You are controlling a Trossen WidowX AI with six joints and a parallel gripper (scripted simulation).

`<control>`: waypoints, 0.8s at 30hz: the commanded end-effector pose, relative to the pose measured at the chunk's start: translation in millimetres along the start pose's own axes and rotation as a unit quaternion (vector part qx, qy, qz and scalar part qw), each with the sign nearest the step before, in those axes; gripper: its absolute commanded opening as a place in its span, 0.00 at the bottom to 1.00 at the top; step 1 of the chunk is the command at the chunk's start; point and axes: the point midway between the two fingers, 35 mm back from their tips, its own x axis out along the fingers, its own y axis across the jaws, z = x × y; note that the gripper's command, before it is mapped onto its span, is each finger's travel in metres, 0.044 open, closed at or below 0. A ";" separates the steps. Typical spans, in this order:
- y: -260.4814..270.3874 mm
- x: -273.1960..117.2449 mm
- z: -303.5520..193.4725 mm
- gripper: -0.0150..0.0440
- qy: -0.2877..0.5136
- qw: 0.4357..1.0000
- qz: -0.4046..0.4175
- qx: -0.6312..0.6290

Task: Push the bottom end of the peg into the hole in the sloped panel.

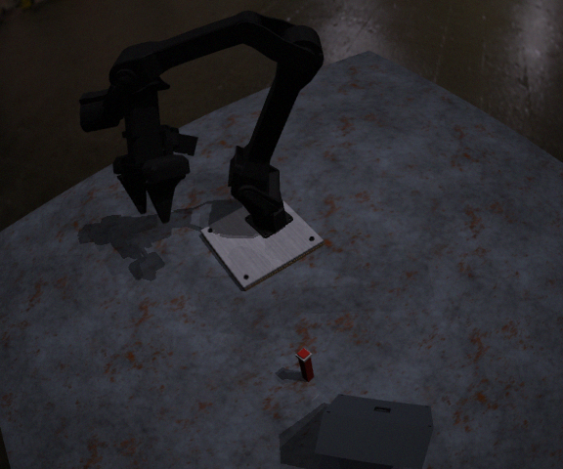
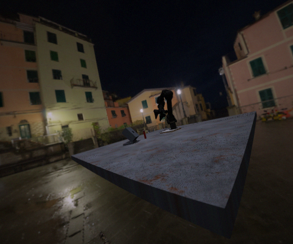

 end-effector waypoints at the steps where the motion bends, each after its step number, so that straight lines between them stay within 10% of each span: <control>1: -3.3 2.5 -5.5 1.00 -0.013 1.000 0.001 -0.021; 24: -33.3 25.1 -24.1 1.00 -0.083 0.986 -0.015 -0.144</control>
